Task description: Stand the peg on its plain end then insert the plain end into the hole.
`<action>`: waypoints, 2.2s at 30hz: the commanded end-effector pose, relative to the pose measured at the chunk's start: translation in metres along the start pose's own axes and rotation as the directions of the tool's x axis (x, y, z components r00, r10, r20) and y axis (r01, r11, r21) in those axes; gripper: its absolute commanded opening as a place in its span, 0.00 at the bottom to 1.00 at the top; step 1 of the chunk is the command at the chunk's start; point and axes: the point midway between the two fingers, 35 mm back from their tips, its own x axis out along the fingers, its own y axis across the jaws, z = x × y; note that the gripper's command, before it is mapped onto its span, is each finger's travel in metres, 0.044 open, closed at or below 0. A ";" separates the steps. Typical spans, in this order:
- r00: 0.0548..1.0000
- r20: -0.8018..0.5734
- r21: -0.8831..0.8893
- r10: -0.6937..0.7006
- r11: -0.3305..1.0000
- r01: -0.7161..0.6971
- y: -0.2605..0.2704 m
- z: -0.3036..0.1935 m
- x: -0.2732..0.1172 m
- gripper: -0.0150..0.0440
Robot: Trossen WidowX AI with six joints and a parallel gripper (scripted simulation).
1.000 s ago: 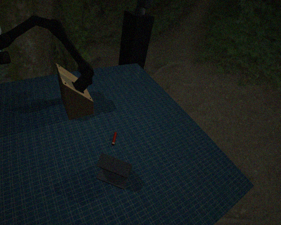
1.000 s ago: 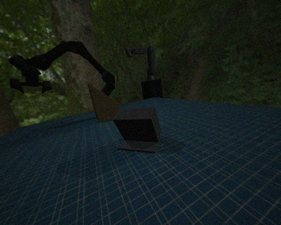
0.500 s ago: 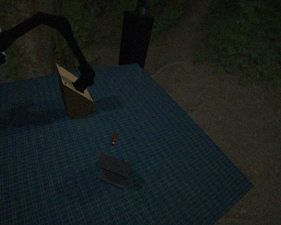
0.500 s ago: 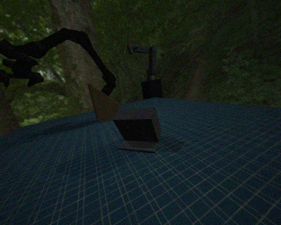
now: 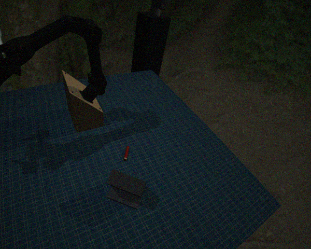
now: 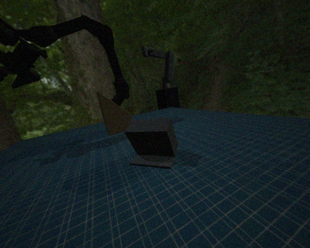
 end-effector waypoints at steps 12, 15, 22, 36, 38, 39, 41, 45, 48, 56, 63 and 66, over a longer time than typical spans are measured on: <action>0.932 -0.214 -0.352 0.292 0.867 -0.352 0.124 -0.136 -0.113 1.00; 0.906 -0.276 -0.406 0.320 0.816 -0.411 0.137 -0.170 -0.135 1.00; 0.836 -0.431 -0.504 0.341 0.677 -0.536 0.150 -0.253 -0.185 1.00; 0.668 -0.720 -0.576 0.189 0.375 -0.727 0.106 -0.414 -0.270 1.00; 0.643 -0.751 -0.573 0.149 0.335 -0.748 0.093 -0.435 -0.281 1.00; 0.630 -0.766 -0.571 0.127 0.316 -0.758 0.085 -0.444 -0.286 1.00; 0.604 -0.793 -0.564 0.081 0.279 -0.777 0.070 -0.463 -0.295 1.00; 0.572 -0.820 -0.553 0.020 0.236 -0.799 0.049 -0.485 -0.307 1.00; 0.572 -0.820 -0.553 0.020 0.236 -0.799 0.049 -0.485 -0.307 1.00; 0.573 -0.819 -0.553 0.020 0.236 -0.799 0.050 -0.489 -0.303 1.00; 0.574 -0.818 -0.554 0.021 0.236 -0.798 0.052 -0.498 -0.297 1.00; 0.575 -0.818 -0.555 0.021 0.235 -0.798 0.052 -0.502 -0.294 1.00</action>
